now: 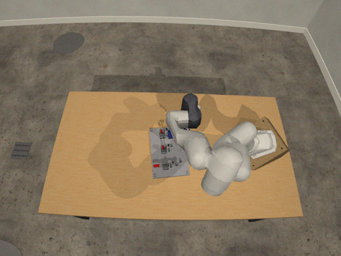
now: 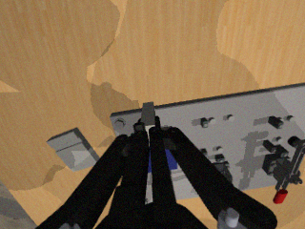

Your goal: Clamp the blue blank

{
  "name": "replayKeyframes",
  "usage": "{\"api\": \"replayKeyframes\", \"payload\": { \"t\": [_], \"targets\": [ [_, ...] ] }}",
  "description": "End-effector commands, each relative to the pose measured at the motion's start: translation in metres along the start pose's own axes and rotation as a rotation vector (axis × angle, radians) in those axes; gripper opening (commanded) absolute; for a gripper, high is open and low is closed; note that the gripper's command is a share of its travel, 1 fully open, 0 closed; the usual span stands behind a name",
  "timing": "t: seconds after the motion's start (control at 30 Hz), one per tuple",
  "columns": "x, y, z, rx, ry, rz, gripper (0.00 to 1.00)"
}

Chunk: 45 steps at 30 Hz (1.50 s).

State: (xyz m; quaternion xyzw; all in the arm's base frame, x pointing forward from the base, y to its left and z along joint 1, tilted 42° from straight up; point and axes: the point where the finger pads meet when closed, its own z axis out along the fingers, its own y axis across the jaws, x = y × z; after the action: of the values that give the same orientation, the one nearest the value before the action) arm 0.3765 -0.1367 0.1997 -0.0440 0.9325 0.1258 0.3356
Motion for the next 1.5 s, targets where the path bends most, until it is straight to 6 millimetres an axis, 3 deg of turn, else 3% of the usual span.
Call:
{"api": "replayKeyframes", "payload": {
  "t": [0.0, 0.4, 0.83, 0.87, 0.93, 1.07, 1.13, 1.33, 1.47],
  "targets": [
    [0.000, -0.001, -0.001, 0.003, -0.004, -0.013, 0.00],
    [0.000, -0.001, -0.040, 0.003, -0.005, -0.013, 0.00],
    [0.000, -0.001, -0.041, 0.003, -0.004, -0.013, 0.00],
    [0.000, -0.001, -0.041, 0.003, -0.004, -0.013, 0.28],
    [0.000, -0.001, -0.044, 0.003, -0.005, -0.013, 0.28],
    [0.000, -0.001, -0.072, 0.003, -0.005, -0.013, 0.28],
    [0.000, -0.001, -0.072, 0.003, -0.005, -0.013, 0.28],
    [0.000, 0.000, -0.143, 0.003, -0.004, -0.013, 0.28],
    [0.000, 0.000, -0.160, 0.003, -0.004, -0.013, 0.28]
  ]
}}
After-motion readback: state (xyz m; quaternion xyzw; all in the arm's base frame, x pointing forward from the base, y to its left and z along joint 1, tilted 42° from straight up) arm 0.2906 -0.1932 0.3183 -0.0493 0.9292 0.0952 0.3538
